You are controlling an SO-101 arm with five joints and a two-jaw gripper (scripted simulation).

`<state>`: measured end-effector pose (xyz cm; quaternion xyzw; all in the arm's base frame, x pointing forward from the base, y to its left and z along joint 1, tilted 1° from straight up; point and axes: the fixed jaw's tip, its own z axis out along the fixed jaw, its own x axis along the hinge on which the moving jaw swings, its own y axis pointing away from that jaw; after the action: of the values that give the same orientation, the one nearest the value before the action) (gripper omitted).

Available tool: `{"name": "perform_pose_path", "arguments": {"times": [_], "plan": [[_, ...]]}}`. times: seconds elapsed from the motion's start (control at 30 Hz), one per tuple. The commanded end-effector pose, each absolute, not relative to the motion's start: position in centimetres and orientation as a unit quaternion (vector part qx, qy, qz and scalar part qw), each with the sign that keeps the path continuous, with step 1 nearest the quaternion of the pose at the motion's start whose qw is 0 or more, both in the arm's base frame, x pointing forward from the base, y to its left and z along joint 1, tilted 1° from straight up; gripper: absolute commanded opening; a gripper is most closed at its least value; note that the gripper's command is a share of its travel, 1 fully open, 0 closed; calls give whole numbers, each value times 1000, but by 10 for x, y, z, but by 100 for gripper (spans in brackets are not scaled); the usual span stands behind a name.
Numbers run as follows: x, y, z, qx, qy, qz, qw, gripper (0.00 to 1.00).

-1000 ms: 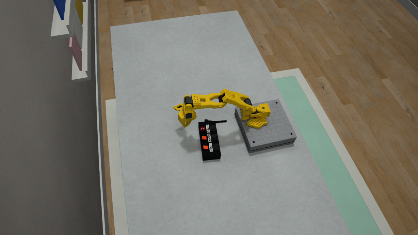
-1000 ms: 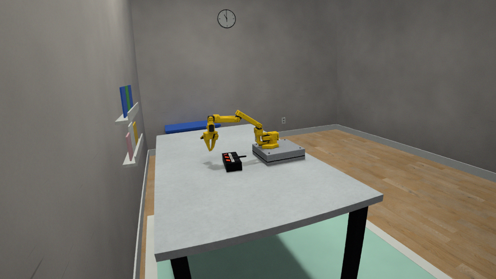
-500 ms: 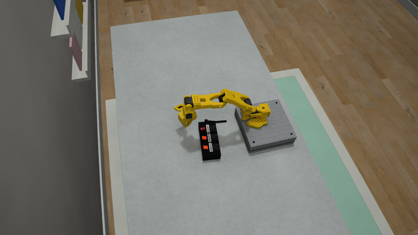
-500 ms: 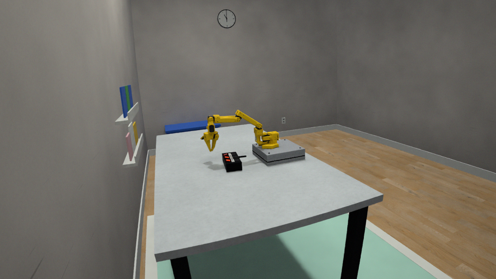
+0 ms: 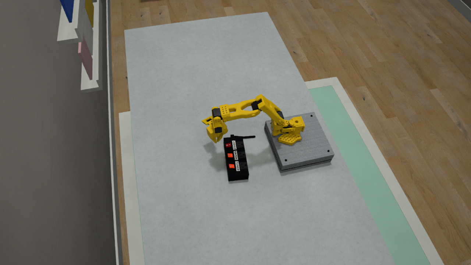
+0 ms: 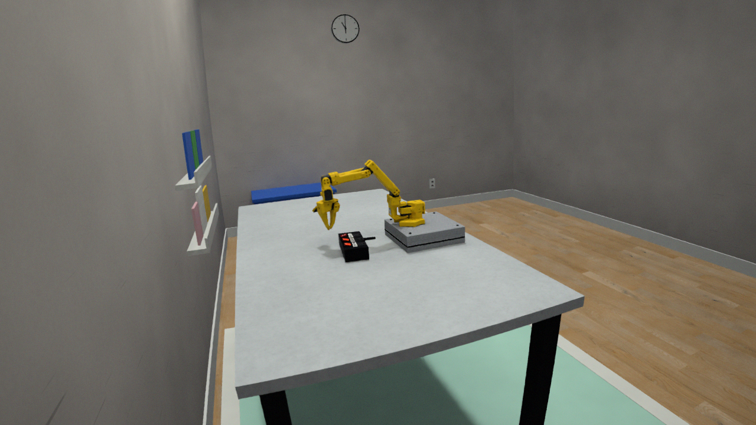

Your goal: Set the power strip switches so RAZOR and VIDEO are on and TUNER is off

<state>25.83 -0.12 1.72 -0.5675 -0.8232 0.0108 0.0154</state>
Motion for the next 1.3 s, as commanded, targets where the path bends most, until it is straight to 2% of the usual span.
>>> {"name": "perform_pose_path", "arguments": {"times": [0.0,0.5,1.27], "plan": [[243,1,16,-568,-823,-4,-6,0],[209,3,8,-565,-825,-1,-2,0],[207,3,8,-565,-825,-1,-2,0]]}}
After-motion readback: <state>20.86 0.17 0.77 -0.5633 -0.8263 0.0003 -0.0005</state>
